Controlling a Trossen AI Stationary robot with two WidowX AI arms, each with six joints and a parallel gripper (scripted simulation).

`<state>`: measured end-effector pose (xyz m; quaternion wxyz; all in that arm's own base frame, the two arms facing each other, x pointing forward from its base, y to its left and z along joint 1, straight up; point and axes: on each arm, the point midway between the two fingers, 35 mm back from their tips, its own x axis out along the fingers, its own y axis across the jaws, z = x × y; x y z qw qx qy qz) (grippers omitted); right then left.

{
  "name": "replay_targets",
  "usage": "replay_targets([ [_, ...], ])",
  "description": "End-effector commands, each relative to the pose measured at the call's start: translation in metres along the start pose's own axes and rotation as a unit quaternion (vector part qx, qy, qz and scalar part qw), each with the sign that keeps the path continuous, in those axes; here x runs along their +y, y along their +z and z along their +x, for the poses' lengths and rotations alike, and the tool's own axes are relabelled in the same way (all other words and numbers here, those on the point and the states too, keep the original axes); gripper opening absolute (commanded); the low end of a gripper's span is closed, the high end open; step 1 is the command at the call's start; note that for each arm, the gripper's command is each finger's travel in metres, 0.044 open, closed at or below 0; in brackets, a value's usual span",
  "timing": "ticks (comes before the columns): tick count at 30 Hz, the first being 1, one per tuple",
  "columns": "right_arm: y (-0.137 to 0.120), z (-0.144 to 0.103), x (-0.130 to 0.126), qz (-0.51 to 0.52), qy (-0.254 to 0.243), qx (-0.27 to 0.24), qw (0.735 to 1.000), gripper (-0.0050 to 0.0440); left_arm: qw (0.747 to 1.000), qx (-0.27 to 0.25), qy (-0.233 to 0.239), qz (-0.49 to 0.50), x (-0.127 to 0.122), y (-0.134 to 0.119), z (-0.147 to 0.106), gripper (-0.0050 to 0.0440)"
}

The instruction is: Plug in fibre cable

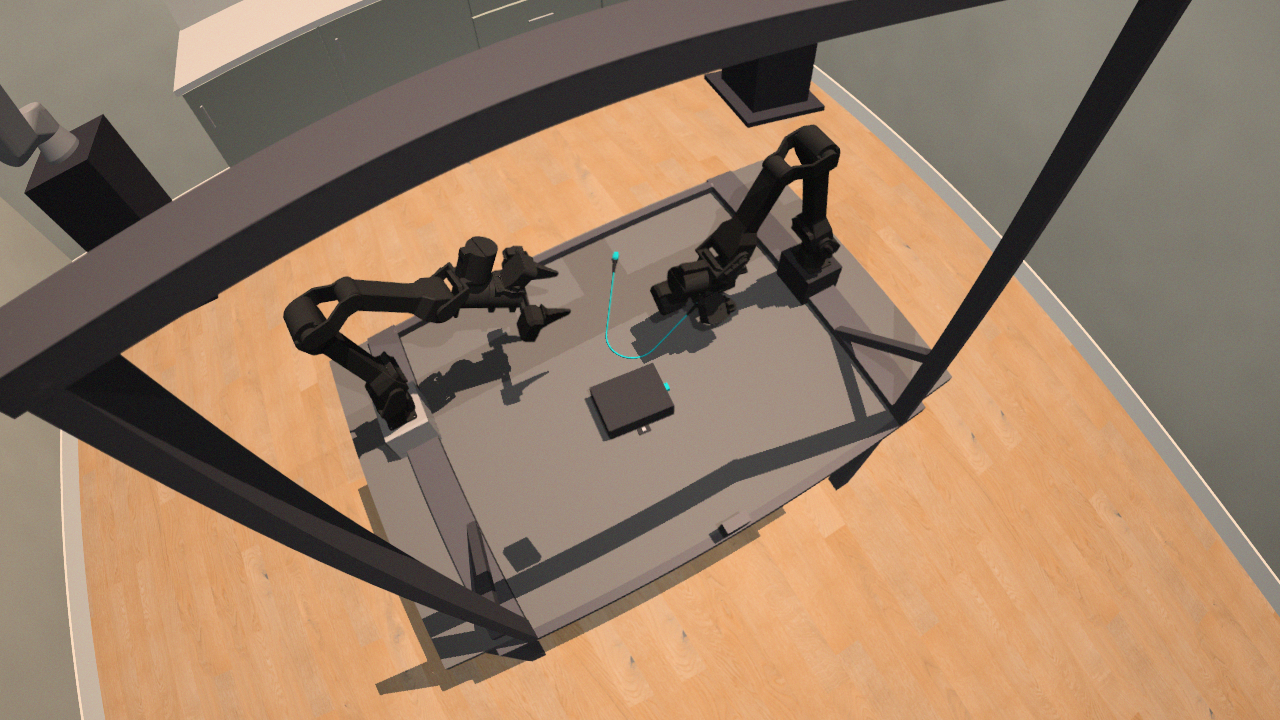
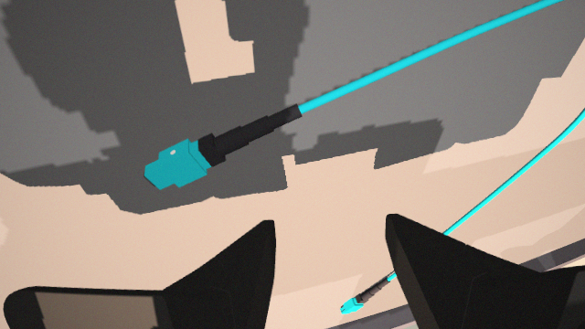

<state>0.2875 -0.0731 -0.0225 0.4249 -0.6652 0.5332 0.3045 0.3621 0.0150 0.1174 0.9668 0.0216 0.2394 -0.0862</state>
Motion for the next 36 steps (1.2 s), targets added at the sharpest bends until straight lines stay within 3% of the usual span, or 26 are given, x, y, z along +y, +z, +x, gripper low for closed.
replay_targets([
  [1,-0.0044,-0.0051,-0.0162,0.120,-0.014,-0.004,0.993,0.0146,1.000,-0.009,0.001,0.003,0.0007,0.0065,-0.0021,0.0440],
  [7,-0.0036,-0.0065,-0.0176,0.264,-0.007,-0.019,0.964,0.0146,1.000,-0.009,0.001,0.003,0.0007,0.0065,-0.0021,0.0440],
  [10,-0.0026,-0.0070,-0.0180,0.286,-0.006,-0.022,0.958,0.0146,1.000,-0.009,0.001,0.003,0.0007,0.0065,-0.0021,0.0440],
  [18,-0.0021,-0.0092,-0.0194,0.480,0.013,-0.037,0.876,0.0146,1.000,-0.009,0.001,0.003,0.0007,0.0065,-0.0021,0.0440],
  [24,-0.0013,-0.0109,-0.0202,0.603,0.030,-0.044,0.796,0.0146,1.000,-0.009,0.001,0.003,0.0007,0.0065,-0.0021,0.0440],
  [26,-0.0013,-0.0109,-0.0202,0.603,0.030,-0.044,0.796,0.0146,1.000,-0.009,0.001,0.003,0.0007,0.0065,-0.0021,0.0440],
  [36,0.0001,-0.0129,-0.0203,0.786,0.066,-0.043,0.613,0.0146,1.000,-0.009,0.001,0.003,0.0007,0.0065,-0.0021,0.0440],
])
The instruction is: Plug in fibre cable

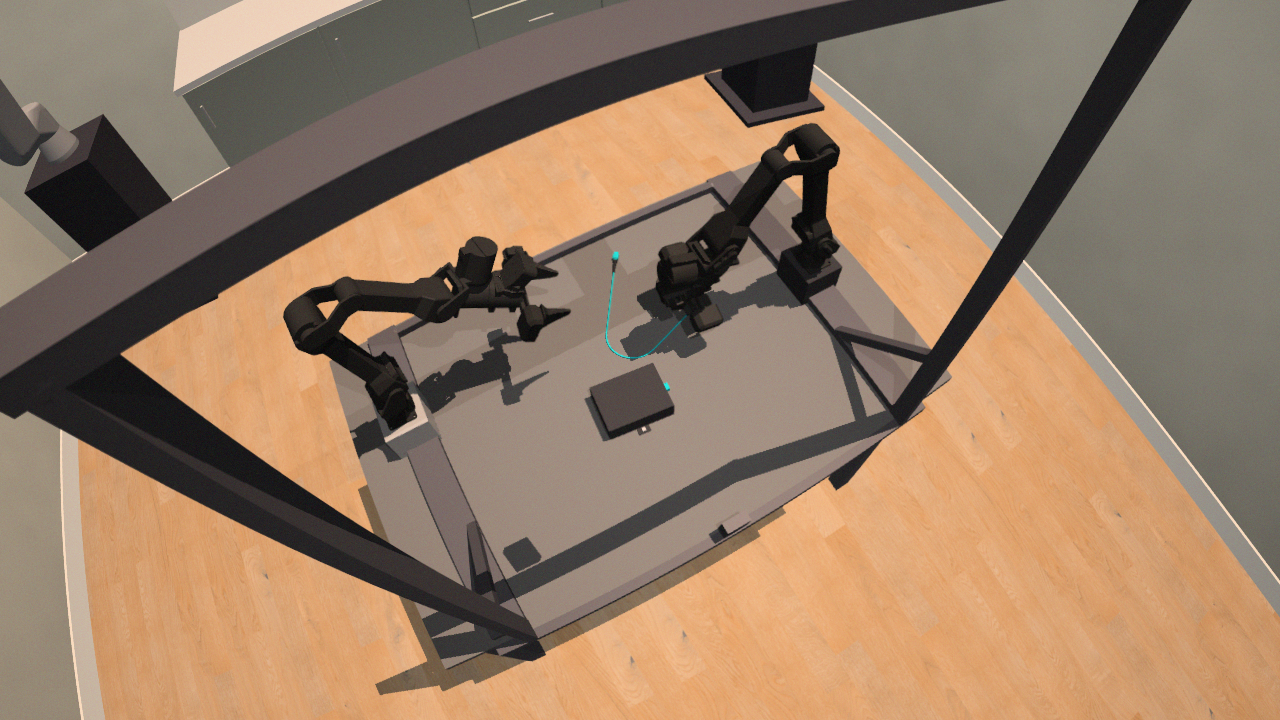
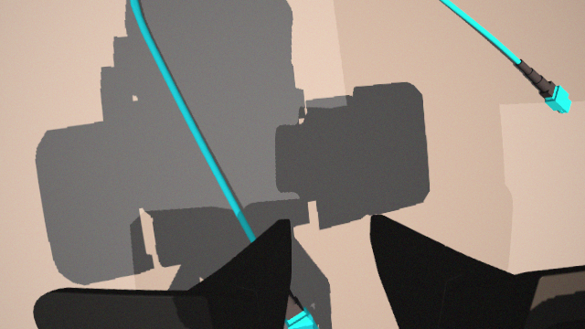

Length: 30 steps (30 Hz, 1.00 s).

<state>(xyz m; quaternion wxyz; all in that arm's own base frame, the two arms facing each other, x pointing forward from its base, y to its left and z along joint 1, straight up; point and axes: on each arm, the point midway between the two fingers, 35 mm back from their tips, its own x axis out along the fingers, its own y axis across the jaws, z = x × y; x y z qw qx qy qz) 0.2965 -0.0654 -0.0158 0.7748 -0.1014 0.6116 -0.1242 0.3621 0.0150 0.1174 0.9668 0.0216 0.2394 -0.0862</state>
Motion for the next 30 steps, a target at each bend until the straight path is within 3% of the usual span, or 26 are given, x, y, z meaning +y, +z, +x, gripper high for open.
replay_targets([
  [1,0.0095,-0.0070,-0.0025,0.119,0.009,-0.006,0.993,0.0146,1.000,-0.009,0.001,0.003,0.0007,0.0065,-0.0021,0.0440],
  [10,0.0089,-0.0080,-0.0017,0.289,0.024,0.008,0.957,0.0146,1.000,-0.009,0.001,0.003,0.0007,0.0065,-0.0021,0.0440],
  [16,0.0080,-0.0089,-0.0010,0.439,0.034,0.027,0.898,0.0146,1.000,-0.009,0.001,0.003,0.0007,0.0065,-0.0021,0.0440],
  [22,0.0057,-0.0082,-0.0001,0.568,0.037,0.050,0.821,0.0146,1.000,-0.009,0.001,0.003,0.0007,0.0065,-0.0021,0.0440],
  [24,0.0057,-0.0082,-0.0001,0.568,0.037,0.050,0.821,0.0146,1.000,-0.009,0.001,0.003,0.0007,0.0065,-0.0021,0.0440],
  [30,0.0030,-0.0079,0.0005,0.692,0.033,0.076,0.717,0.0146,1.000,-0.009,0.001,0.003,0.0007,0.0065,-0.0021,0.0440],
])
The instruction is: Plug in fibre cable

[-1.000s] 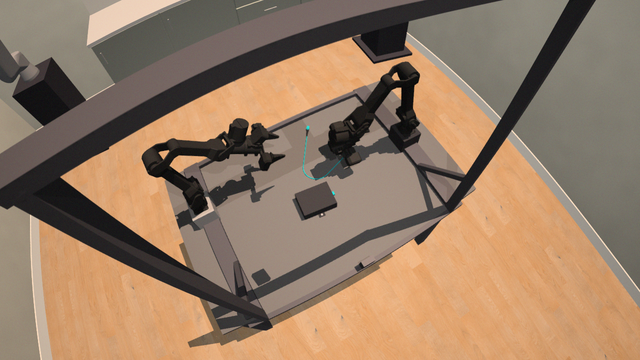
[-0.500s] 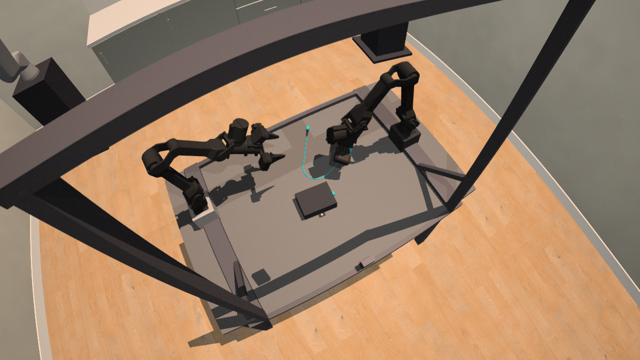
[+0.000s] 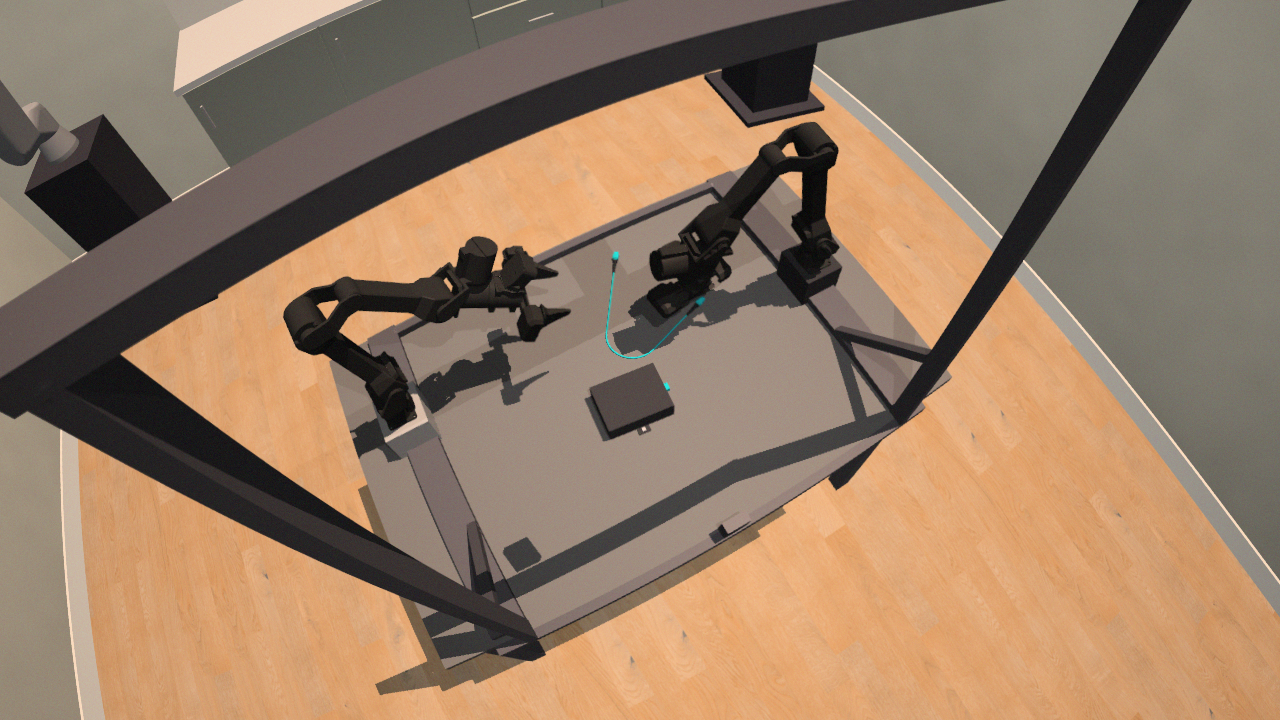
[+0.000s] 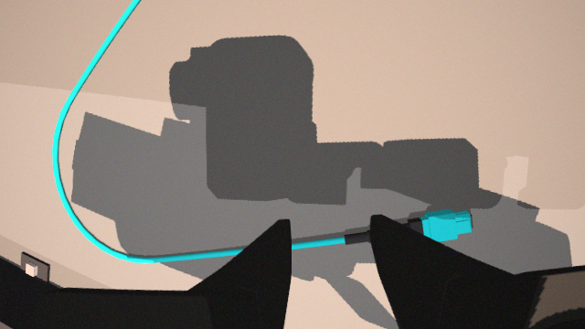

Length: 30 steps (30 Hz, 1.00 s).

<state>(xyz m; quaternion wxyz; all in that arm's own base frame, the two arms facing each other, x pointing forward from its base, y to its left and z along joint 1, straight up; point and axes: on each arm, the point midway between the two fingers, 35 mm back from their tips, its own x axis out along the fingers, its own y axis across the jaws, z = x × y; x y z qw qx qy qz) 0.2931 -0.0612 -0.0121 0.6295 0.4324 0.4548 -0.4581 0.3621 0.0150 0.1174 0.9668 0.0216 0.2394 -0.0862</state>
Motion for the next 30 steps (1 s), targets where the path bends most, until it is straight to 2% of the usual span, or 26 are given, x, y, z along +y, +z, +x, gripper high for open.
replay_targets([
  [1,0.003,-0.003,0.004,0.118,0.000,0.011,0.993,0.0146,1.000,-0.009,0.001,0.003,0.001,0.007,-0.002,0.0440],
  [9,0.002,-0.003,0.000,0.315,-0.020,0.032,0.948,0.0146,1.000,-0.009,0.001,0.003,0.001,0.007,-0.002,0.0440],
  [11,0.002,-0.003,0.000,0.315,-0.020,0.032,0.948,0.0146,1.000,-0.009,0.001,0.003,0.001,0.007,-0.002,0.0440],
  [21,0.000,-0.003,-0.006,0.556,-0.058,0.049,0.828,0.0146,1.000,-0.009,0.001,0.003,0.001,0.007,-0.002,0.0440],
  [26,-0.003,0.004,-0.024,0.627,-0.101,0.043,0.772,0.0146,1.000,-0.009,0.001,0.003,0.001,0.007,-0.002,0.0440],
  [28,-0.003,0.004,-0.024,0.627,-0.101,0.043,0.772,0.0146,1.000,-0.009,0.001,0.003,0.001,0.007,-0.002,0.0440],
  [30,-0.005,0.006,-0.030,0.642,-0.114,0.040,0.757,0.0146,1.000,-0.009,0.001,0.003,0.001,0.007,-0.002,0.0440],
])
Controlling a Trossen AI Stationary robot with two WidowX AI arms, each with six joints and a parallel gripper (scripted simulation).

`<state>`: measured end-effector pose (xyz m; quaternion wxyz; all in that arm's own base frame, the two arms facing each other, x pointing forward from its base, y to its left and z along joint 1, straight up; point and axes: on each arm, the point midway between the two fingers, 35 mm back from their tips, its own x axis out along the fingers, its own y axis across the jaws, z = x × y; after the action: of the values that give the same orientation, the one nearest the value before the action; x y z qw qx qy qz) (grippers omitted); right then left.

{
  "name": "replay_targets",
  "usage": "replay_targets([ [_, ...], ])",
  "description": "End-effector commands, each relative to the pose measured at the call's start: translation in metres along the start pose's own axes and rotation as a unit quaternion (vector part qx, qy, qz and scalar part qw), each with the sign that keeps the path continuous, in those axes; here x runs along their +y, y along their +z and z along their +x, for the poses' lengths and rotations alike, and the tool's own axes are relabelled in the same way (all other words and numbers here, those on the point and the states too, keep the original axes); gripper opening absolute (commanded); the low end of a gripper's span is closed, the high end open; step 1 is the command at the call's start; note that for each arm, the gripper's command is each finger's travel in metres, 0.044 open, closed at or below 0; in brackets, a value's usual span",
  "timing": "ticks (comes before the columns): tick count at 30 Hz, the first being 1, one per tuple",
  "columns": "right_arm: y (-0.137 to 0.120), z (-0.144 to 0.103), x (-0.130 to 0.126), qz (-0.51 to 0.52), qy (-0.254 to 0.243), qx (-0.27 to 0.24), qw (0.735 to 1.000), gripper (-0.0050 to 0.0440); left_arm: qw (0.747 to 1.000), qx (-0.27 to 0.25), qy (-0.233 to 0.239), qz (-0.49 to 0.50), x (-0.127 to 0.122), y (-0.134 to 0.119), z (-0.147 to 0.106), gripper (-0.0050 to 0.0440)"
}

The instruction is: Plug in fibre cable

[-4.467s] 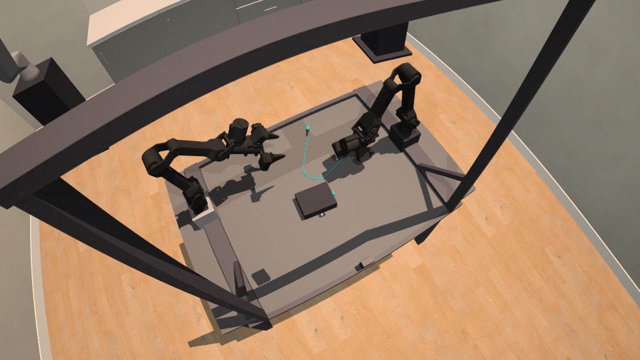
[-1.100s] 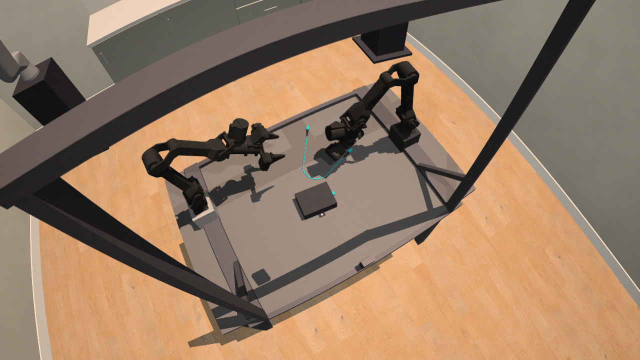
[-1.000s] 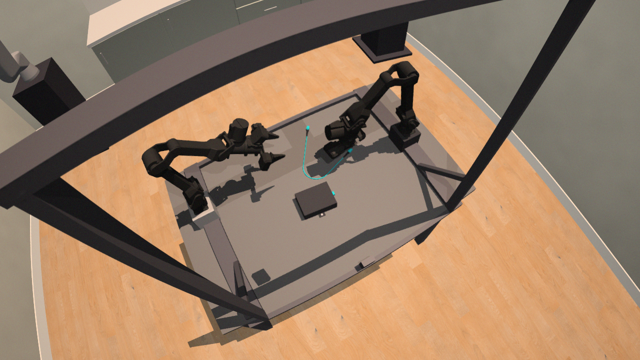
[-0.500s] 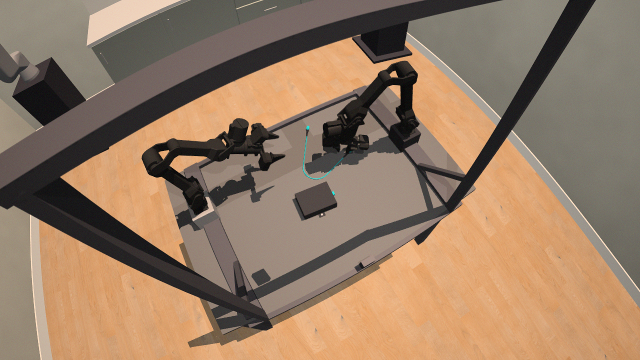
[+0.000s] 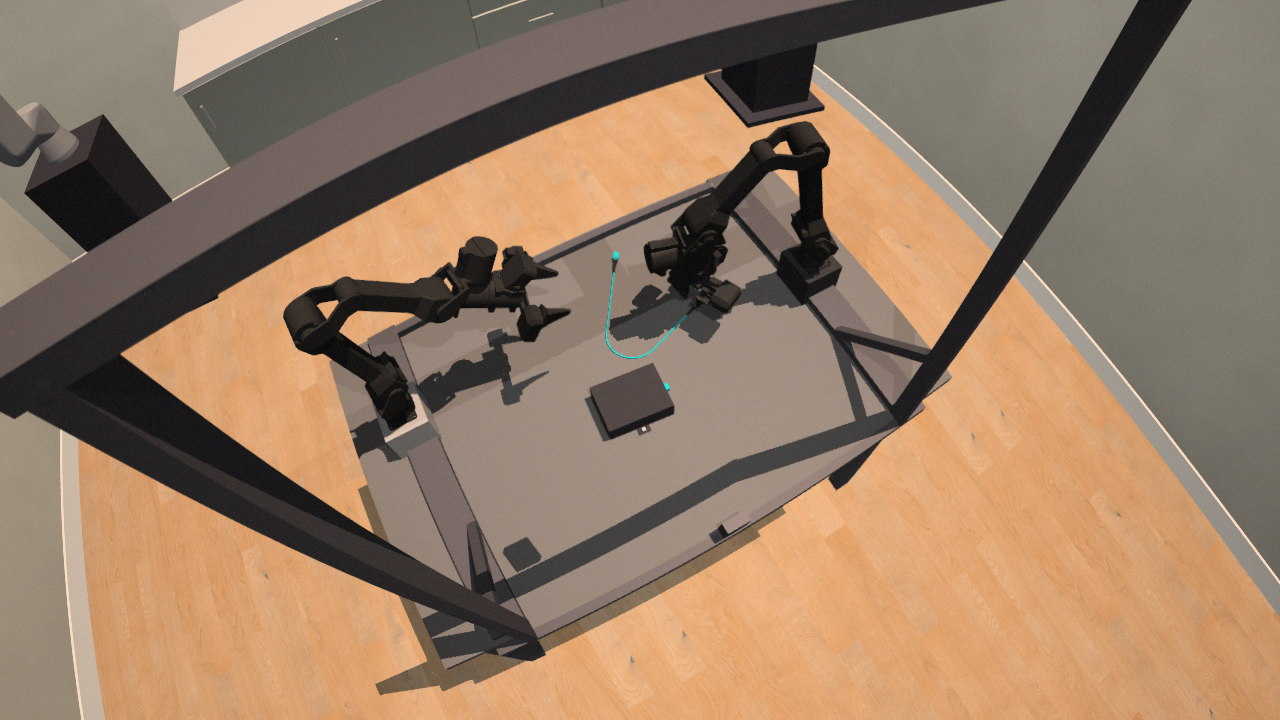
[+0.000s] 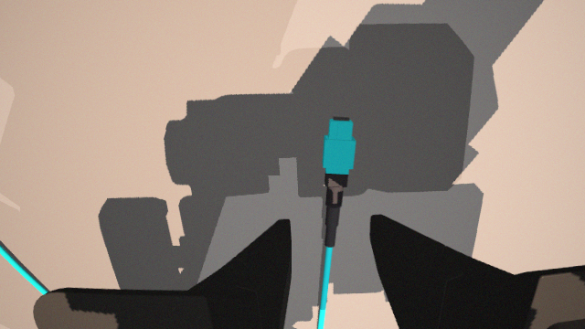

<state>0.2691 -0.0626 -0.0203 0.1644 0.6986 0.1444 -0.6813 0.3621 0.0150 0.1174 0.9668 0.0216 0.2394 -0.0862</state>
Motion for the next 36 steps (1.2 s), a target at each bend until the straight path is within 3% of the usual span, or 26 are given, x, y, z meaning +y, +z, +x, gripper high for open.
replay_targets([
  [1,0.007,0.003,-0.002,0.046,-0.015,-0.010,0.999,0.0146,1.000,-0.009,0.001,0.003,0.001,0.007,-0.002,0.0440],
  [23,0.010,0.024,-0.004,0.049,-0.015,-0.010,0.999,0.0146,1.000,-0.009,0.001,0.003,0.001,0.007,-0.002,0.0440],
  [27,0.008,0.022,-0.002,0.048,-0.011,-0.007,0.999,0.0086,1.000,-0.009,0.001,0.003,0.001,0.007,-0.002,0.0440],
  [36,0.008,0.022,-0.002,0.048,-0.011,-0.007,0.999,0.0046,1.000,-0.009,0.001,0.003,0.001,0.007,-0.002,0.0440],
])
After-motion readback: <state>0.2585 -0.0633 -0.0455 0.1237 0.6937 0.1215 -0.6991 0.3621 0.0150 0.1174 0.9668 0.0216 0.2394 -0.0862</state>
